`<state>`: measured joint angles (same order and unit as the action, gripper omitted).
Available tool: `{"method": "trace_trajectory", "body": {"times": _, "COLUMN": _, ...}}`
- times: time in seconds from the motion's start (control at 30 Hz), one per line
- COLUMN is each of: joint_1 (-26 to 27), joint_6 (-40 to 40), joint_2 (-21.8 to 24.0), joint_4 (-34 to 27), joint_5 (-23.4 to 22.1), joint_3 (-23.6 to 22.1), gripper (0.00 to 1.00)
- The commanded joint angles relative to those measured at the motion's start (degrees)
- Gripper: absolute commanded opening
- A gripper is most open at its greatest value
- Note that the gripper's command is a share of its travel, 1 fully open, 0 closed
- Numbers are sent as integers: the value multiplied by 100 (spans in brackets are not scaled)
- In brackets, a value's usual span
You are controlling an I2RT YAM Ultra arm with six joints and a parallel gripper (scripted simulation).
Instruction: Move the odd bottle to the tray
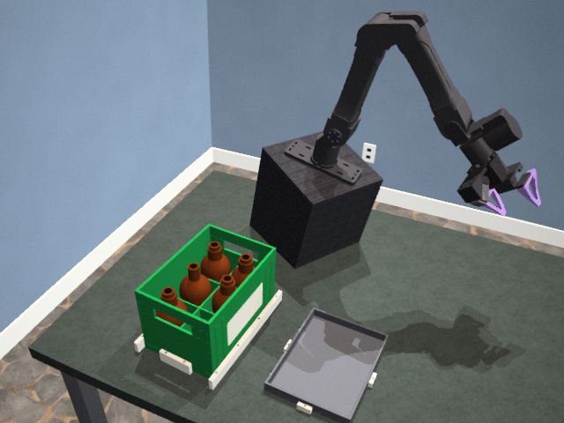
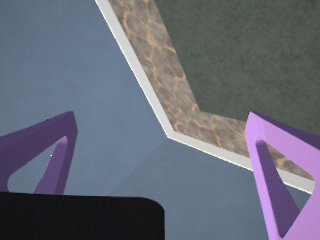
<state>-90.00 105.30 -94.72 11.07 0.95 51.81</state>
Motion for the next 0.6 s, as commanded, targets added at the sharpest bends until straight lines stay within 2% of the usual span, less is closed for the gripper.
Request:
{"method": "trace_trajectory", "body": {"times": 0.0, "joint_1": -12, "joint_6": -37, "joint_2": 76, "joint_4": -12, "joint_5": 25, "joint_3": 64, "gripper": 100}}
{"method": "trace_trajectory", "body": {"times": 0.57, "joint_1": -2, "joint_6": -3, "joint_2": 35, "joint_4": 21, "joint_5": 0, "joint_3": 27, "gripper": 100}}
